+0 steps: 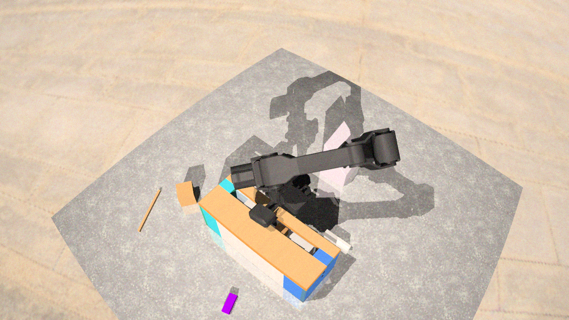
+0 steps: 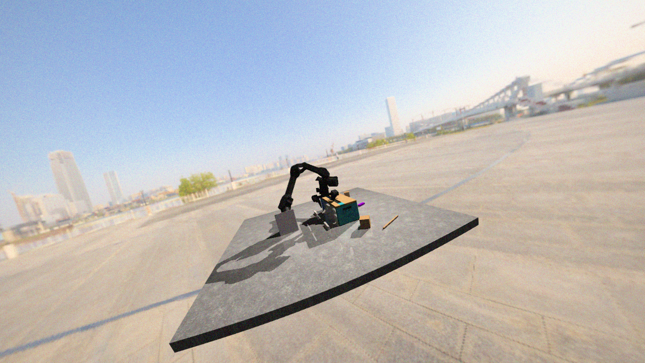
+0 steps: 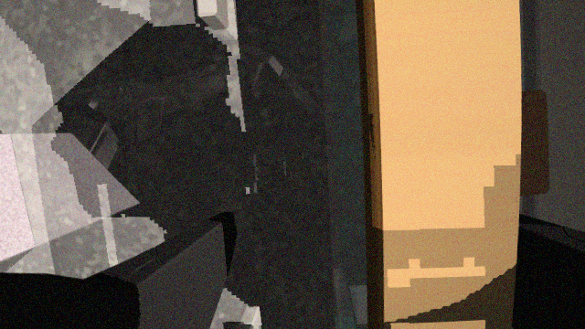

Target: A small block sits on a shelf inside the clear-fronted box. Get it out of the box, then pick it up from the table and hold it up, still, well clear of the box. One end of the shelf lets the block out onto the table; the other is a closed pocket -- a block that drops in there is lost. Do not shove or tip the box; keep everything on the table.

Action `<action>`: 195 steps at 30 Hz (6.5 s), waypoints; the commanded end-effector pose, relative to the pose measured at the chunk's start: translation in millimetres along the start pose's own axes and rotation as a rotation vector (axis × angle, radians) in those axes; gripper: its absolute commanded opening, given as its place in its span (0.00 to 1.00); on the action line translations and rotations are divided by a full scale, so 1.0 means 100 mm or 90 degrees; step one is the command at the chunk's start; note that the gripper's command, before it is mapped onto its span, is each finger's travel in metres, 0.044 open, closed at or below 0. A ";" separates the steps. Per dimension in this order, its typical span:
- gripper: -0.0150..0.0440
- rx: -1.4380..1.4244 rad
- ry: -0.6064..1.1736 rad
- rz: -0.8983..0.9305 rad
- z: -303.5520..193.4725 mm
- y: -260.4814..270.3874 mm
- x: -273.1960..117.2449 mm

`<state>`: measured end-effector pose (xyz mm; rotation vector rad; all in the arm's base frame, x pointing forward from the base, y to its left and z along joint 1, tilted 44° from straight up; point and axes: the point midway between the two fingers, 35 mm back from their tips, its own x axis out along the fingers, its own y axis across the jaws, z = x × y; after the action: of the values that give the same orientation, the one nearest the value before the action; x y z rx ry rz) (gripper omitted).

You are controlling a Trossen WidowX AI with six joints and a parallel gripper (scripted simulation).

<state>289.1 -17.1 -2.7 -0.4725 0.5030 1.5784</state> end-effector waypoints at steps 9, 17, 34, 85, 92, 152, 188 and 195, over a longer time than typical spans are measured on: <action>0.93 0.001 -0.003 -0.003 0.22 0.00 0.04; 0.93 0.001 -0.003 -0.003 0.35 0.00 0.07; 0.93 0.001 -0.004 -0.003 0.51 -0.02 0.10; 0.93 0.001 -0.005 -0.003 0.87 -0.03 0.17; 0.93 0.001 -0.005 -0.003 0.94 -0.03 0.19; 0.74 -0.999 0.307 -0.116 1.84 0.42 -0.37; 0.74 -1.000 0.307 -0.116 1.58 0.37 0.88; 0.74 -1.000 0.306 -0.117 1.57 0.38 0.99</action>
<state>245.9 149.5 75.1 -2.0214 -0.5763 1.3935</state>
